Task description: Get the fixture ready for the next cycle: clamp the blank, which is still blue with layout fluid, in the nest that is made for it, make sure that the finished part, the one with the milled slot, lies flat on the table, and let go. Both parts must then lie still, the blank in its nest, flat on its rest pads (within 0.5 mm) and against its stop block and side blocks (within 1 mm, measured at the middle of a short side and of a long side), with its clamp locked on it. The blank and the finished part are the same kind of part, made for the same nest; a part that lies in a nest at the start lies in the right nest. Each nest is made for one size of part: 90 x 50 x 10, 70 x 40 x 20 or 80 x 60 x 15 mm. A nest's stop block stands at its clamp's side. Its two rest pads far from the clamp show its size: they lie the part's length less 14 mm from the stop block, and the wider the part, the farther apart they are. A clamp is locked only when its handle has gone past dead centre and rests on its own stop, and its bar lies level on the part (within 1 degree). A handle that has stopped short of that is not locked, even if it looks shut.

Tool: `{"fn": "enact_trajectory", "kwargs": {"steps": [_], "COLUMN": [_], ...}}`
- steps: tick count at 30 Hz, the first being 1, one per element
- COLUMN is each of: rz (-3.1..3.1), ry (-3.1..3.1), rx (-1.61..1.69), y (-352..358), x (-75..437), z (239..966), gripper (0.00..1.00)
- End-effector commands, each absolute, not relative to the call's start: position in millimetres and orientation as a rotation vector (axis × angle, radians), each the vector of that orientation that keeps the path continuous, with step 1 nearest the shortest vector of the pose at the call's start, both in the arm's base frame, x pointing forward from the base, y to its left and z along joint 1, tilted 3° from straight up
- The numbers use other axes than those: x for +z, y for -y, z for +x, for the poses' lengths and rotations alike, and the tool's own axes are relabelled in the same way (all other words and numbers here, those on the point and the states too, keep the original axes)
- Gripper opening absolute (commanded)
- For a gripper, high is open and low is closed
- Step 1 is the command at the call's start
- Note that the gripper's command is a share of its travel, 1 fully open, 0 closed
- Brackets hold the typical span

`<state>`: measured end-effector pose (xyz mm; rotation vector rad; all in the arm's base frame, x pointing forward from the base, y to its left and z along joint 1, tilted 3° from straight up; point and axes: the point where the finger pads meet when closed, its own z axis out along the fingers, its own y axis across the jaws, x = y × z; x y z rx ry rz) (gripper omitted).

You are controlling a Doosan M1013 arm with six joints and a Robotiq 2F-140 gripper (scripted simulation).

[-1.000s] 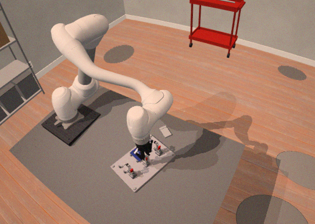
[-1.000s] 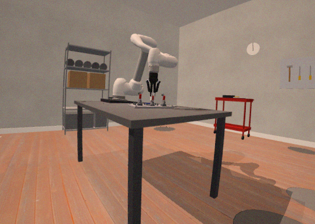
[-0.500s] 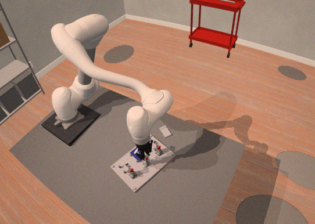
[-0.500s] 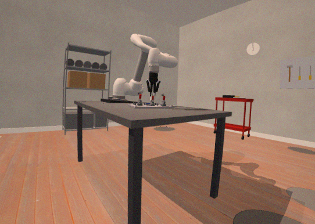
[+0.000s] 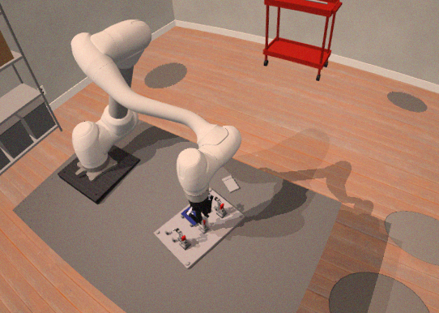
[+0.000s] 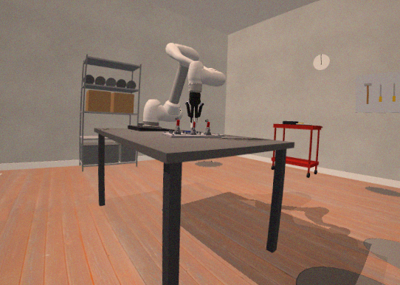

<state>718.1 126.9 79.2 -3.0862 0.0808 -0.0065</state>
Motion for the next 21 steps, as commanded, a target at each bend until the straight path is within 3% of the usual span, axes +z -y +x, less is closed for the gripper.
{"fn": "enact_trajectory", "kwargs": {"steps": [1,21], "rz": [-3.088,-3.088], "ry": [-0.074,-0.074], "rx": [0.0,0.0], "y": [-125.4,-124.9], "x": [74.6,73.9], "z": [719.4,730.0], "gripper": [0.0,0.0]}}
